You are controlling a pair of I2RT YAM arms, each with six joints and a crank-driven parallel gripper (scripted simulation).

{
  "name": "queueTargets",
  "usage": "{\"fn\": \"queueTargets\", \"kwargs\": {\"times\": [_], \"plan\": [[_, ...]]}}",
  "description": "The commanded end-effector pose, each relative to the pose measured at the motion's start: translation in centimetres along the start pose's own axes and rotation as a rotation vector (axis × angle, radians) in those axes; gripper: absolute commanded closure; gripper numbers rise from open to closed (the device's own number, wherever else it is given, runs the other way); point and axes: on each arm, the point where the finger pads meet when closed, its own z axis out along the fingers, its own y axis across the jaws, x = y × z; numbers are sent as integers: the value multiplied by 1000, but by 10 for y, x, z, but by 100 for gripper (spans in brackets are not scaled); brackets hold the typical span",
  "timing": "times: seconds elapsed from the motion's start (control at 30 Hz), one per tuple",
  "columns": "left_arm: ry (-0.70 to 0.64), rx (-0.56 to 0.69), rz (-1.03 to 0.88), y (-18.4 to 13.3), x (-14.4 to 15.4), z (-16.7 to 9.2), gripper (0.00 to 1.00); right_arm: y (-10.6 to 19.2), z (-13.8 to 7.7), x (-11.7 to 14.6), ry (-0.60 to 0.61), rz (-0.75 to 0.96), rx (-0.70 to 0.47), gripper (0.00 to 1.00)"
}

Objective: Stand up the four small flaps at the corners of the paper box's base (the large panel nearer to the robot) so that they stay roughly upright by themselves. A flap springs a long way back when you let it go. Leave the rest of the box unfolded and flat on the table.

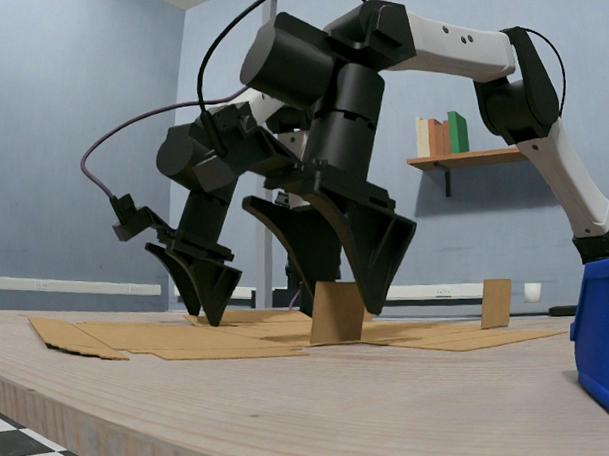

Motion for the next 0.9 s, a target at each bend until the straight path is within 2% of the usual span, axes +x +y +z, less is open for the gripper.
{"fn": "queueTargets", "kwargs": {"times": [0.0,0.2,0.87], "plan": [[-67,-17,12,2,-10,-4,19,-9,12,14,52,-15,54,19],[-45,-20,15,2,-3,18,19,-9,12,14,52,-15,54,19],[-31,-65,16,2,1,27,19,-9,12,14,52,-15,54,19]]}}
